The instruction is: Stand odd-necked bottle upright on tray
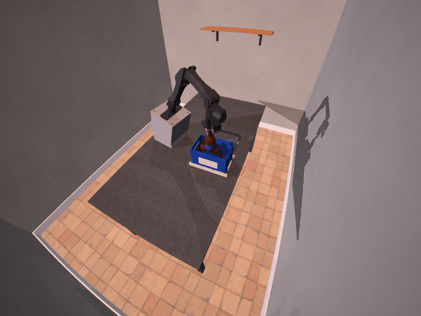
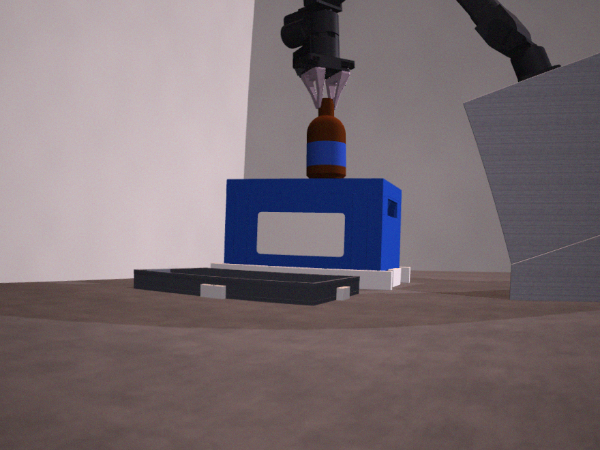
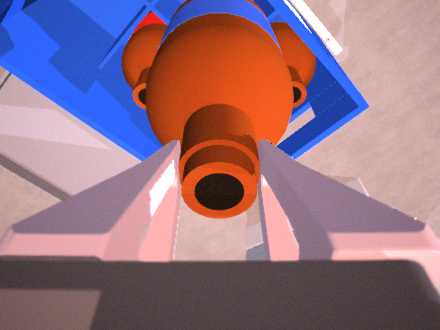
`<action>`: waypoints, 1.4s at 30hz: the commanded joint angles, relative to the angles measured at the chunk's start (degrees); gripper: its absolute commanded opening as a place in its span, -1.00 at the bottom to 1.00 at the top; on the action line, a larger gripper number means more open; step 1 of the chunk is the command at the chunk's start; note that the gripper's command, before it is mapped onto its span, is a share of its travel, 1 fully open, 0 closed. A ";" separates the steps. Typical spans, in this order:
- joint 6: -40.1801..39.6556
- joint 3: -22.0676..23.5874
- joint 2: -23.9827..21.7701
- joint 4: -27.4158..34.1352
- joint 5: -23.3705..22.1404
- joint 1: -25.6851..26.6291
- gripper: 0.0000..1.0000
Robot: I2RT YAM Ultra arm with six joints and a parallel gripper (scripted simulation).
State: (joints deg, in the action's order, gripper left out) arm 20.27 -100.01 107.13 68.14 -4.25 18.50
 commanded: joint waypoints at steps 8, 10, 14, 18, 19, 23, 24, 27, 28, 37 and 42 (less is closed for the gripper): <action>-0.08 -1.74 -3.37 -0.41 -0.15 0.76 -1.00; -0.08 -1.74 -3.37 -0.41 -0.15 0.76 -1.00; -0.08 -1.74 -3.37 -0.41 -0.15 0.76 -1.00; -0.08 -1.73 -3.37 -0.43 -0.15 0.76 -1.00; -0.08 -1.73 -3.37 -0.43 -0.15 0.76 -1.00; -0.07 -1.68 -3.40 -0.62 -0.15 0.76 -1.00; -0.07 -1.66 -3.41 -0.71 -0.15 0.76 -1.00; -0.05 -1.57 -3.46 -1.04 -0.14 0.76 -1.00; -0.05 -1.53 -3.47 -1.07 -0.14 0.75 -1.00; 0.01 -0.48 -3.43 -1.23 -0.13 0.70 -1.00; 0.04 0.01 -3.43 -1.20 -0.13 0.66 -1.00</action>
